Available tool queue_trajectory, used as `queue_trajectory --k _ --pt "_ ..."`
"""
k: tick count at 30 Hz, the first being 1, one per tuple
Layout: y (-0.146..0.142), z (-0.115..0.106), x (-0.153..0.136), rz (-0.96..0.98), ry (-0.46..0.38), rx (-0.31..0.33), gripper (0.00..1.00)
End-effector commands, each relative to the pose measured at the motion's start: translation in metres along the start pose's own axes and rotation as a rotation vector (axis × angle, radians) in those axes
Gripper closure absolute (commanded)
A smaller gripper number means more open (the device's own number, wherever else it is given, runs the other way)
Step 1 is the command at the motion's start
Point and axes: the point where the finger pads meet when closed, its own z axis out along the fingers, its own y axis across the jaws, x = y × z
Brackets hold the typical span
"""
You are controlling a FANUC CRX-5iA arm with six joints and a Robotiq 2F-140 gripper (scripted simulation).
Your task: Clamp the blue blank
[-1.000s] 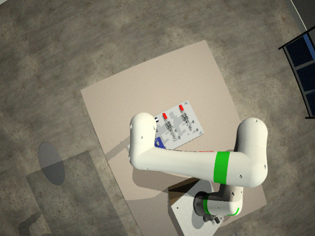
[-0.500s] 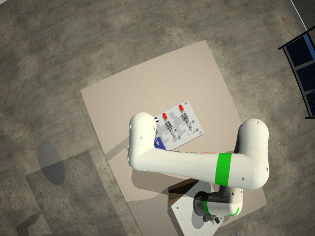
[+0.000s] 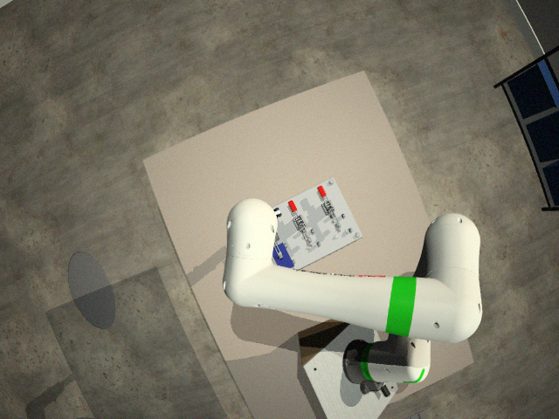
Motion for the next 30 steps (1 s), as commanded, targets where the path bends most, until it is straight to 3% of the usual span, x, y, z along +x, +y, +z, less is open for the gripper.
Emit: queue_trajectory --k 1,7,8,30 --pt "-0.0001 -0.0002 0.0001 0.0 0.0 0.0 0.72" --pt "-0.0001 -0.0002 0.0001 0.0 0.0 0.0 0.72" --pt "-0.0001 -0.0002 0.0001 0.0 0.0 0.0 1.0" --pt "-0.0001 -0.0002 0.0001 0.0 0.0 0.0 1.0"
